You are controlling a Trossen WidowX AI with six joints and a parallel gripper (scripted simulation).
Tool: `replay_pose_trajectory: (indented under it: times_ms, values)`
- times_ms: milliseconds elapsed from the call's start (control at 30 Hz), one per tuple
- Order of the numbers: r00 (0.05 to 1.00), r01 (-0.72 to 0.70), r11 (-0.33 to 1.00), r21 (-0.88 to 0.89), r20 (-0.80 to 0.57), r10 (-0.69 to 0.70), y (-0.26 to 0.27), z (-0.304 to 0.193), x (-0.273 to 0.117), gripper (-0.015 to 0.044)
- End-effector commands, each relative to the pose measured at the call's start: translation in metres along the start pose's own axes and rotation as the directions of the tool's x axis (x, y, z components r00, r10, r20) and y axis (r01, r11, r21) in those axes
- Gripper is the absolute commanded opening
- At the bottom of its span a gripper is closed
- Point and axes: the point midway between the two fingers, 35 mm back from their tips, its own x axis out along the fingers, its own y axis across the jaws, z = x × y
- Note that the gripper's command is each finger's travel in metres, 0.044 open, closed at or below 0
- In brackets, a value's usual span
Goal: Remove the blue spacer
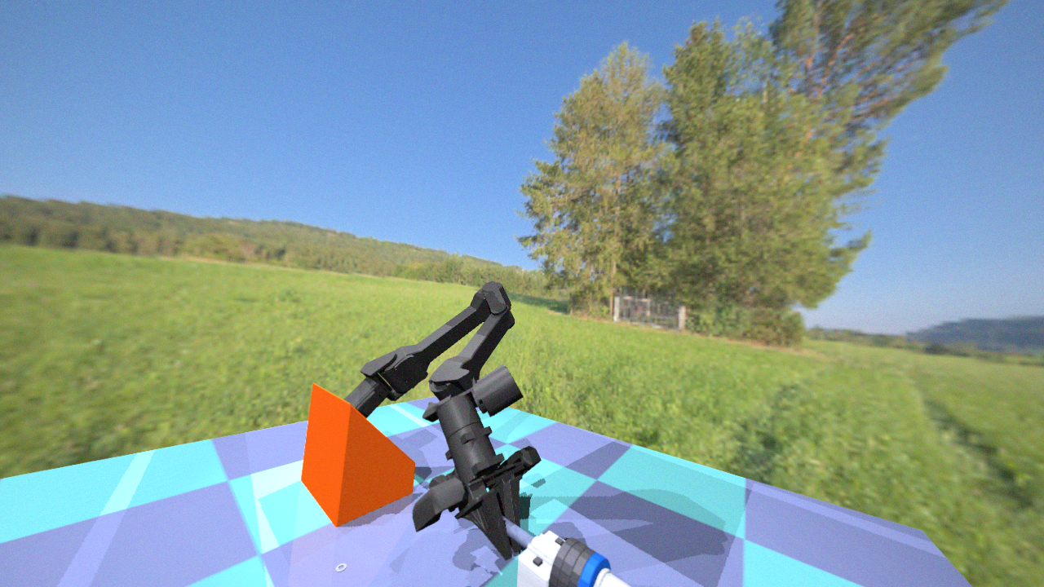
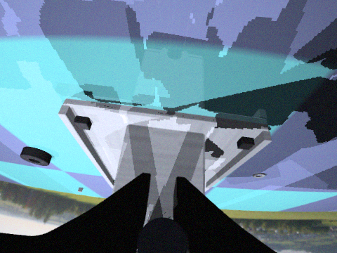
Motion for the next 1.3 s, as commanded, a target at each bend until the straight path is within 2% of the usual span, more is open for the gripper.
replay_pose_trajectory:
  times_ms: [0,1267]
  values:
    - [1.000,-0.002,1.000,0.006,-0.002,0.002,0.0004,0.0006,-0.0009,0.0000]
    - [1.000,-0.002,1.000,0.006,-0.001,0.002,0.0004,0.0038,-0.0040,0.0000]
